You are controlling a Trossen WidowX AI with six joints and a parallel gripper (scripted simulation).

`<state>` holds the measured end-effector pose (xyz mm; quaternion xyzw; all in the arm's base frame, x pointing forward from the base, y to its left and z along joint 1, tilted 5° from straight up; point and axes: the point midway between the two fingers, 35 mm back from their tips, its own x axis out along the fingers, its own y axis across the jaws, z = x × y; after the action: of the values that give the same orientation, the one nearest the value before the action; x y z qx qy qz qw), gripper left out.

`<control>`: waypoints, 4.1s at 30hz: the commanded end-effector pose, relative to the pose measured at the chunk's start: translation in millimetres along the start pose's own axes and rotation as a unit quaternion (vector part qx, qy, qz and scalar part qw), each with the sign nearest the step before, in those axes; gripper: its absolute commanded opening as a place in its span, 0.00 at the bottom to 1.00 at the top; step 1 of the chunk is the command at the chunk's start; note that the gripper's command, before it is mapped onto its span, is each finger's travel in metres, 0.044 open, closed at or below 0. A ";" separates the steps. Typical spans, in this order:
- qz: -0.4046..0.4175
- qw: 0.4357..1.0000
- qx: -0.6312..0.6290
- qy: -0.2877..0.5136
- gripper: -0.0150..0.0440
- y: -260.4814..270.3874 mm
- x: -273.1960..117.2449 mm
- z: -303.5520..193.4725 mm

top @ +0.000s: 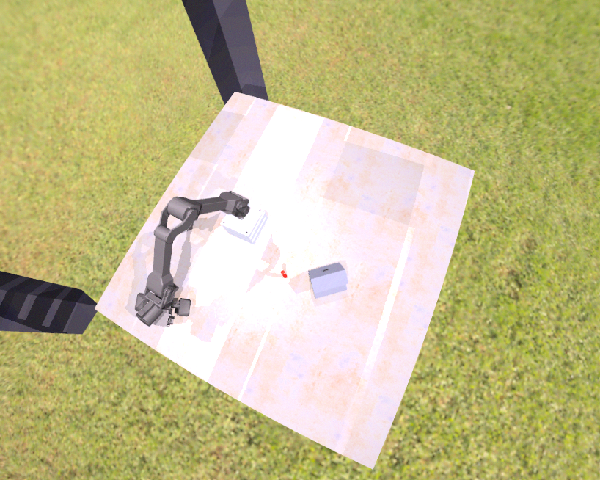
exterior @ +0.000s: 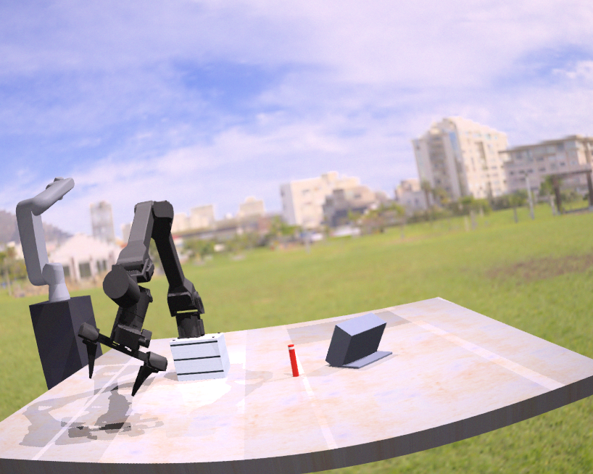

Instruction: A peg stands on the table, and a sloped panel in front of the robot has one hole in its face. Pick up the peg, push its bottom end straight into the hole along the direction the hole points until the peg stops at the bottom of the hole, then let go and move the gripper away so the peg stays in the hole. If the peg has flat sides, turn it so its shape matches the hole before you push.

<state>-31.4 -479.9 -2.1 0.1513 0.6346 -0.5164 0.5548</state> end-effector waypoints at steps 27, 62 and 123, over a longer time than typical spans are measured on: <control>0.121 0.971 -0.195 -0.061 1.00 161.9 -97.2 29.8; 0.239 0.871 -0.420 -0.086 1.00 315.7 -211.8 -39.4; 0.288 0.787 -0.540 -0.078 1.00 401.1 -217.0 -125.0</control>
<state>281.4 -127.4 -23.7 -0.0425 0.6903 0.0838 0.7174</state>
